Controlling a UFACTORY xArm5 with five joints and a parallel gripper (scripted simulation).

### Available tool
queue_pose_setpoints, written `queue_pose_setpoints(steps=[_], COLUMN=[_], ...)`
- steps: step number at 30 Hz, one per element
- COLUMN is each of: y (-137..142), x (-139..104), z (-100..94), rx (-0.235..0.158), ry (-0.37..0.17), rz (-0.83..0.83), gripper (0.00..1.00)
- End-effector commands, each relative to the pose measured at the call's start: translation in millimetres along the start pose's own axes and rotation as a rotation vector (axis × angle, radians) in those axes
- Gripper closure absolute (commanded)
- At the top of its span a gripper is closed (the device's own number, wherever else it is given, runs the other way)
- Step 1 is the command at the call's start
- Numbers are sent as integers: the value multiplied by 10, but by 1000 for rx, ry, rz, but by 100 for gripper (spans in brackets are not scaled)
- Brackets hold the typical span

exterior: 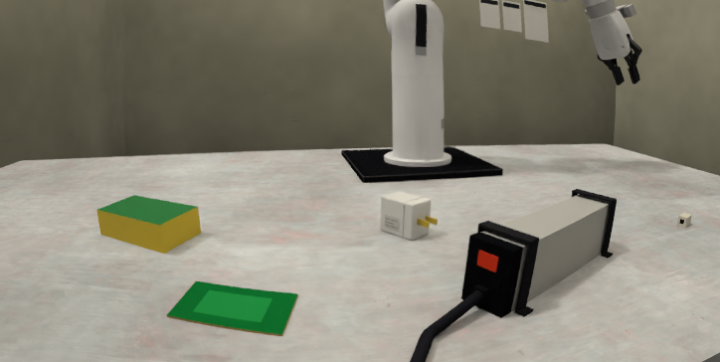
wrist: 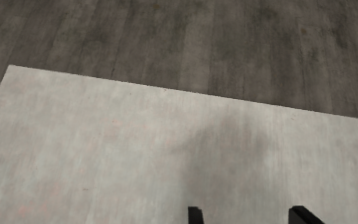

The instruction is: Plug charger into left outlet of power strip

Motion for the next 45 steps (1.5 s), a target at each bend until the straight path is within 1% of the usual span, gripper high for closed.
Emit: queue_pose_setpoints(steps=[1,13,15,20,30,32,39,45], y=[33,248,248,391,770,770,1098,1408], x=[5,-69,-69,-125,-295,-295,-475,-675], z=[-11,0,0,5,8,8,-3,-26], rx=[-3,-21,-21,-33,-64,-64,-90,-113], ry=[2,-12,-12,-23,-50,-50,-76,-102], rz=[4,29,29,47,95,95,140,186], gripper=[47,47,47,47,47,47,47,47])
Point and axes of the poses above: the point where the finger pads meet when closed, its own z axis out along the fingers, its own y axis across the jaws, x = y × z, the point moved 8 cm from there along -z, back along the fingers, and after that the axes turned 8 degrees about z, right-handed, at the moved point
